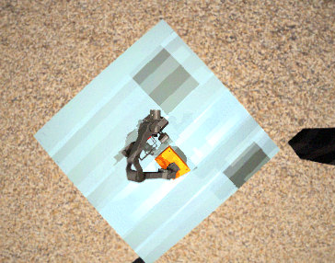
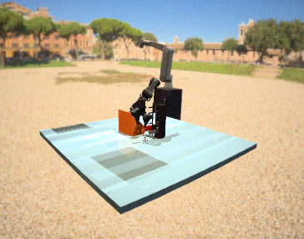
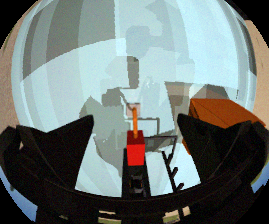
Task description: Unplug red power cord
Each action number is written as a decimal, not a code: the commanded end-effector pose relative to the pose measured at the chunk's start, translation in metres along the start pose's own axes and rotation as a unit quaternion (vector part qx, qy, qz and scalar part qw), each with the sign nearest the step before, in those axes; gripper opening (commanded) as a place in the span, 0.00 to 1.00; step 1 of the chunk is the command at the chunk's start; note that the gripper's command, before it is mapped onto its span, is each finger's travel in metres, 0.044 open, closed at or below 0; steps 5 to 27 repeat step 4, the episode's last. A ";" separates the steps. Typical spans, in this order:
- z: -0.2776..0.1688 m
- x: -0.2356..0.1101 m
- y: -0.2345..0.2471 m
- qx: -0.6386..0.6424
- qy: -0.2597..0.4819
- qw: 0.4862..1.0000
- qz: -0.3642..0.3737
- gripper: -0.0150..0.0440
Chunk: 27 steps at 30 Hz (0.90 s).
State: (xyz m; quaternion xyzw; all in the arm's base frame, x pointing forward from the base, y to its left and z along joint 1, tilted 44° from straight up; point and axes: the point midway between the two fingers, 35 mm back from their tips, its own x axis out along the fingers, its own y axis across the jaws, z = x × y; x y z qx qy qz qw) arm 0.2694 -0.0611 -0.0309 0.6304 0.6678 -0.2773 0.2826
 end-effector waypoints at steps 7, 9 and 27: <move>0.001 -0.001 0.001 -0.003 -0.002 1.000 -0.001 1.00; 0.001 -0.001 0.001 -0.003 -0.002 1.000 -0.001 1.00; 0.001 -0.001 0.001 -0.003 -0.002 1.000 -0.001 1.00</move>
